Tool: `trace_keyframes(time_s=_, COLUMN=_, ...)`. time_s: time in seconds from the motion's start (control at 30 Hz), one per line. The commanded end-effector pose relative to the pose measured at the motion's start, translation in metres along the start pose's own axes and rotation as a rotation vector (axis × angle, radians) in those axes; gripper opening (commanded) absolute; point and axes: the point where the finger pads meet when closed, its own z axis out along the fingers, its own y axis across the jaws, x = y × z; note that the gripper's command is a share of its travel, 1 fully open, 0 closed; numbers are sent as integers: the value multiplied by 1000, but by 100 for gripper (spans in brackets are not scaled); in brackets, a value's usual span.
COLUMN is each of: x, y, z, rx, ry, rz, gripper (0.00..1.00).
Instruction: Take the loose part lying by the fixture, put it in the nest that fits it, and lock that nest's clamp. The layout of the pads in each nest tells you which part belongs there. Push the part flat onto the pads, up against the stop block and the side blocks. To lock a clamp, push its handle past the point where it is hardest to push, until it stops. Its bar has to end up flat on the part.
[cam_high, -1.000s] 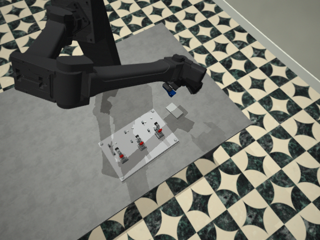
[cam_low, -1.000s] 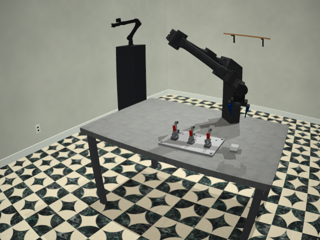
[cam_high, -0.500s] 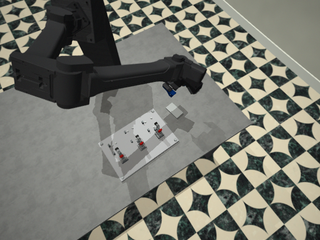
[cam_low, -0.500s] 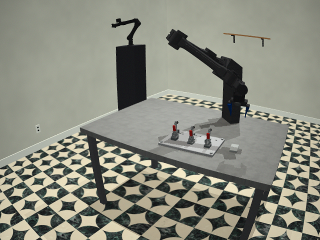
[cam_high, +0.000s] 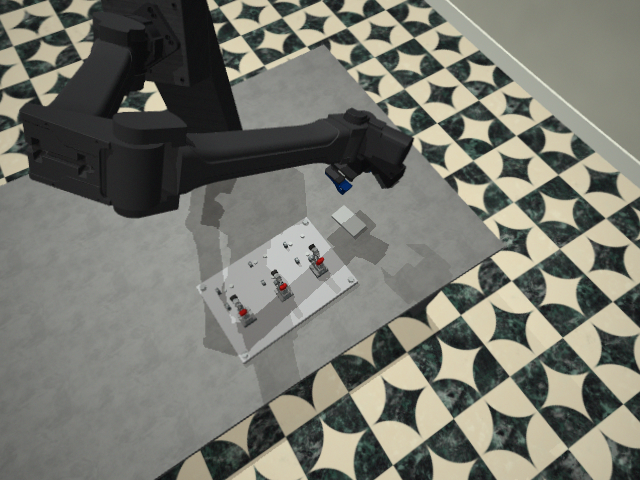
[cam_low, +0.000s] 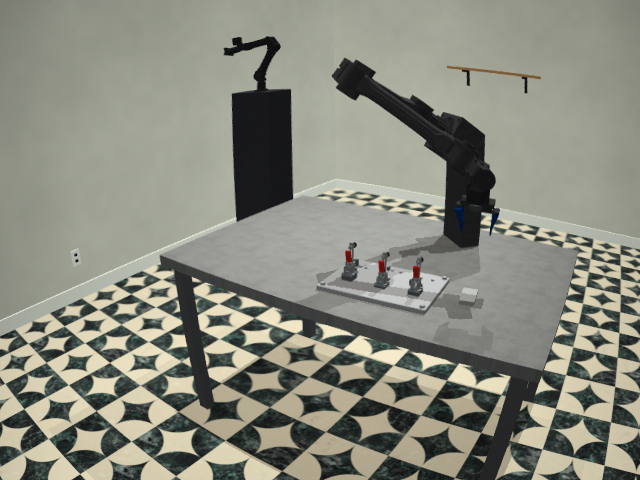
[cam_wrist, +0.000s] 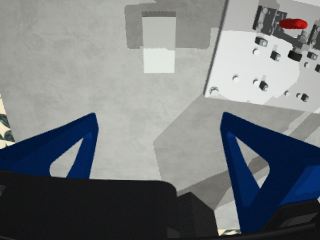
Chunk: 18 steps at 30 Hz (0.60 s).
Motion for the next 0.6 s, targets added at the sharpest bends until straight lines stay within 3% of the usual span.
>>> trace_keyframes(time_s=0.0, x=-1, y=-2, z=10, rx=8, ry=7, rz=5, gripper=92)
trace_keyframes(time_s=0.2, x=0, y=-1, z=20, rx=5, ry=8, rz=3, gripper=92)
trace_keyframes(time_s=0.3, x=-1, y=5, z=15, rx=-4, ry=-4, rz=-6, gripper=92)
trace_keyframes(time_s=0.57, x=-2, y=-2, z=49, rx=5, ry=5, rz=8, gripper=92)
